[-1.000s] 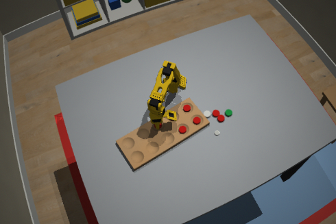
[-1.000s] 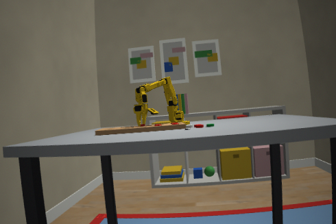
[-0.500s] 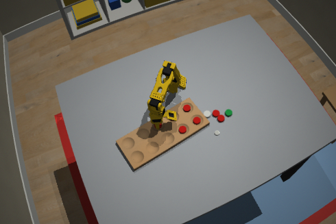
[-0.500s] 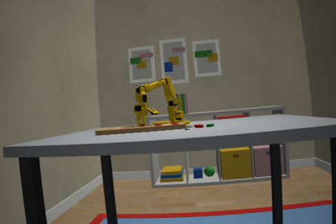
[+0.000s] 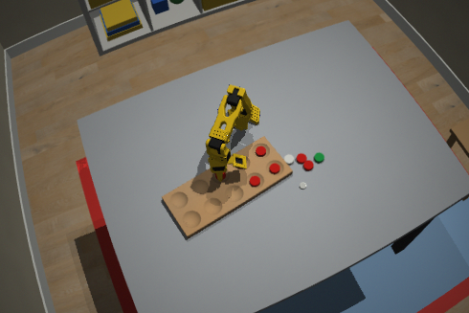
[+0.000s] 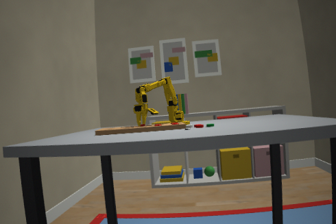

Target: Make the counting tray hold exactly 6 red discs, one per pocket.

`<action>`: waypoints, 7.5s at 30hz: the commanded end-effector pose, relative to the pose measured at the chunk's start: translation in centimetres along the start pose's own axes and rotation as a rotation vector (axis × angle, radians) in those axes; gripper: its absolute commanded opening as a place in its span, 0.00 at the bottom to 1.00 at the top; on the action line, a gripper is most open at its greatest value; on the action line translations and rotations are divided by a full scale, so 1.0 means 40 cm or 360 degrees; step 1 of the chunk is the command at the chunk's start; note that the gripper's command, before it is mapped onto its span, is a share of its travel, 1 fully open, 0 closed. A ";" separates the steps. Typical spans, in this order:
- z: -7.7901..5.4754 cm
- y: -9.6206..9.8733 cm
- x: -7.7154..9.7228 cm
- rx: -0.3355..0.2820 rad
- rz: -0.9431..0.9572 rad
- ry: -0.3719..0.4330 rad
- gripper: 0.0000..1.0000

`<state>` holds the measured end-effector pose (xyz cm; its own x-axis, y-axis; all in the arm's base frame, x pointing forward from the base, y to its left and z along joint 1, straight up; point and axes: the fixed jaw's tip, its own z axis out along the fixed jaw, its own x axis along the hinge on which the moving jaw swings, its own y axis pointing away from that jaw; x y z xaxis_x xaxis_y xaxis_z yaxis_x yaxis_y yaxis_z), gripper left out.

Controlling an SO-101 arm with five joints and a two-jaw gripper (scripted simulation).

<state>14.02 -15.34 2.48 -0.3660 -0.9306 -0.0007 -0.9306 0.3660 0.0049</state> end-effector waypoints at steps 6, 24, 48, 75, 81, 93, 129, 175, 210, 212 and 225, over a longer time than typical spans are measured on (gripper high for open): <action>-0.029 -0.021 0.012 0.0105 0.0006 0.0047 0.25; -0.062 -0.017 0.012 0.0105 0.0006 0.0047 0.27; -0.117 -0.005 0.009 0.0105 0.0007 0.0048 0.27; -0.116 -0.018 -0.015 0.0122 0.0049 0.0047 0.27; -0.115 -0.023 -0.026 0.0130 0.0067 0.0046 0.27; -0.113 -0.042 -0.074 0.0162 0.0145 0.0039 0.27; -0.106 -0.075 -0.283 0.0279 0.0465 -0.0065 0.27; -0.099 0.027 -0.594 0.0275 0.0949 -0.0384 0.27; -0.098 0.098 -0.677 0.0200 0.1108 -0.0497 0.27; -0.098 0.100 -0.679 0.0198 0.1111 -0.0499 0.27; -0.098 0.103 -0.682 0.0193 0.1118 -0.0504 0.27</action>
<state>19.45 11.03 5.02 -0.8561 -0.4534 -0.2479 -0.4675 0.8840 -0.0022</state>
